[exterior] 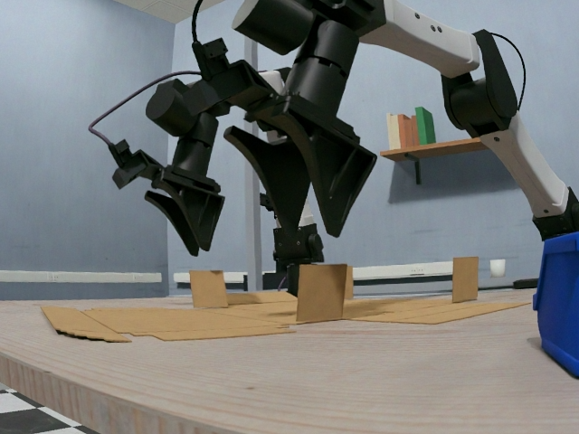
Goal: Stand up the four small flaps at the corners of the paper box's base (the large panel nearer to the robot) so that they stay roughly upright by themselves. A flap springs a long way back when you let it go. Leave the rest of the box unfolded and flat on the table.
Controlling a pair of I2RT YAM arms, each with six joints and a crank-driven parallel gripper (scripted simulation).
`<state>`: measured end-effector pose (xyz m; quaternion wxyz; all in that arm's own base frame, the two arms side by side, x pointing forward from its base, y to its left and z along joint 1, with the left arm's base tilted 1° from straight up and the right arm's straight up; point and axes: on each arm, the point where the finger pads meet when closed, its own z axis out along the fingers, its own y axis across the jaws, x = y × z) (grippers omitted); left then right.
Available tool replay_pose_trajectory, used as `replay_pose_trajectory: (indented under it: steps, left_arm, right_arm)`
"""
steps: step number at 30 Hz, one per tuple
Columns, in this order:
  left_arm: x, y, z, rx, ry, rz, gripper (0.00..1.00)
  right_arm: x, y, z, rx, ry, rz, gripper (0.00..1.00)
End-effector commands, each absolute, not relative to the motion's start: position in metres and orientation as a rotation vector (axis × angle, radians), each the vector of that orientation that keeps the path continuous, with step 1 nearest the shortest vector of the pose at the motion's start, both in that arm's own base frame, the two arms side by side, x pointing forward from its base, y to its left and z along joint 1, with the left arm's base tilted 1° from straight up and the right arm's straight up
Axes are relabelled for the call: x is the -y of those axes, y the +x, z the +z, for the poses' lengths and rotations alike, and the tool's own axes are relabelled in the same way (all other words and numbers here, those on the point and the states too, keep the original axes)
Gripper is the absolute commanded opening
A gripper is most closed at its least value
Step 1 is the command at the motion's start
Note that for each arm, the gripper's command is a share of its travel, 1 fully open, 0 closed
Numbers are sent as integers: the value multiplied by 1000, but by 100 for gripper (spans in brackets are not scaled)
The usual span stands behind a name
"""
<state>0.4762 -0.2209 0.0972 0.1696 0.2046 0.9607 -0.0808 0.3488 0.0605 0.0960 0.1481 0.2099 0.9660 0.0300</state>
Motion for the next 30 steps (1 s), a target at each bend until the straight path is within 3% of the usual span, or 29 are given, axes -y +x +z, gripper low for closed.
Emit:
replay_pose_trajectory:
  steps: [1,8,14,30]
  left_arm:
    - [215,465,85,-2833,586,-239,81]
    - [215,465,91,-2834,585,-244,81]
    - [197,441,93,-2972,639,-206,81]
    - [124,335,115,-3032,661,-168,81]
  right_arm:
    - [-55,339,106,-2790,579,93,51]
    - [-51,339,107,-2794,578,88,51]
    - [-59,311,104,-2962,601,140,58]
    - [-90,180,110,-3059,614,156,81]
